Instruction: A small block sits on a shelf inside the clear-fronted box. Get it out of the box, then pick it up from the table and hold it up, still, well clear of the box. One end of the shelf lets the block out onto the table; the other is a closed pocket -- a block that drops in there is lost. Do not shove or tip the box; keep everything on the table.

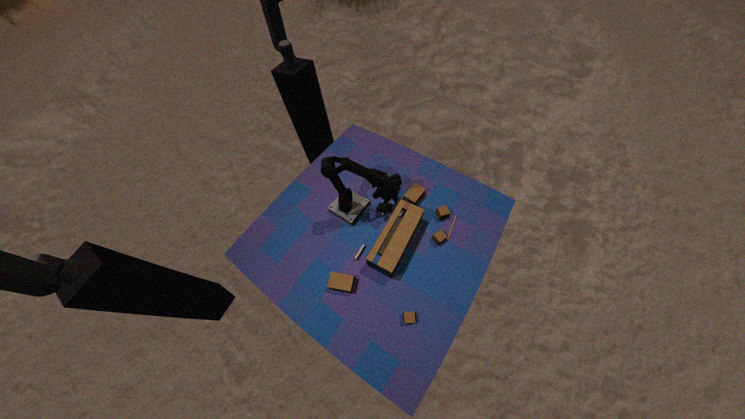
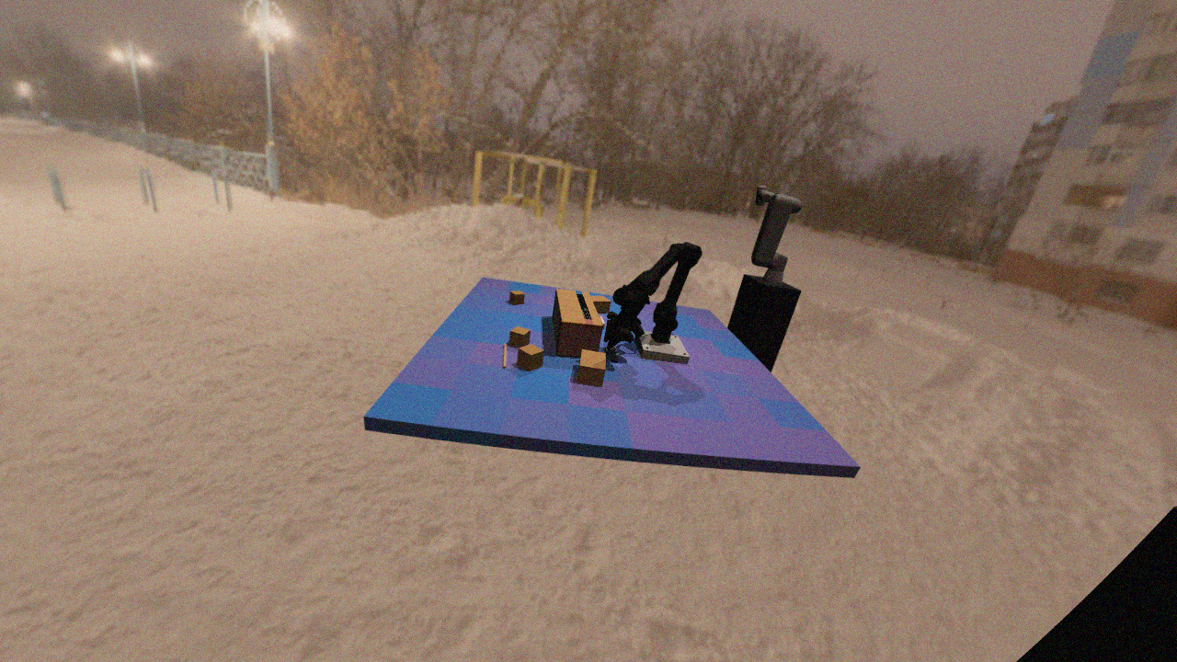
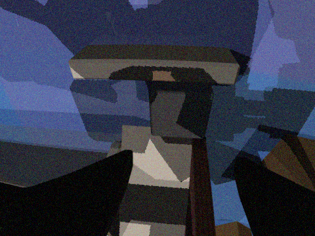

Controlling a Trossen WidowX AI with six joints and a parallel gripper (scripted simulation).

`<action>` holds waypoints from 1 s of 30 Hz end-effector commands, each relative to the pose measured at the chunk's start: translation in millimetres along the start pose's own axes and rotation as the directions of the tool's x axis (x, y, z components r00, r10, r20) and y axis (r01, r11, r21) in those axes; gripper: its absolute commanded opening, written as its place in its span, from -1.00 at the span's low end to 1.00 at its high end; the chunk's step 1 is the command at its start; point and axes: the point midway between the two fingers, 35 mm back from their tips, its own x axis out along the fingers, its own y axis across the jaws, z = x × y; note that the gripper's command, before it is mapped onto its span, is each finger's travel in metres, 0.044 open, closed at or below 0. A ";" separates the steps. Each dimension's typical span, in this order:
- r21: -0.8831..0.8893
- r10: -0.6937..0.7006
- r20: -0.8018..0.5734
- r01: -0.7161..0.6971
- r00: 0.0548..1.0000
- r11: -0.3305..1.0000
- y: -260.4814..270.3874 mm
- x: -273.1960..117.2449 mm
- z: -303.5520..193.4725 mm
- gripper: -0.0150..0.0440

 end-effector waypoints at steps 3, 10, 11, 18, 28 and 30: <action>0.005 0.010 0.007 -0.010 1.000 1.000 2.3 12.2 7.5 0.47; 0.005 0.010 0.007 -0.010 1.000 1.000 3.3 21.7 13.1 0.47; 0.005 0.010 0.007 -0.010 1.000 1.000 3.5 23.0 13.9 0.47; 0.003 0.009 0.007 -0.009 1.000 1.000 4.7 32.0 19.8 0.47; 0.002 0.009 0.007 -0.009 1.000 1.000 5.0 33.7 21.0 -0.15; 0.002 0.009 0.007 -0.009 1.000 1.000 5.0 33.7 21.0 -0.26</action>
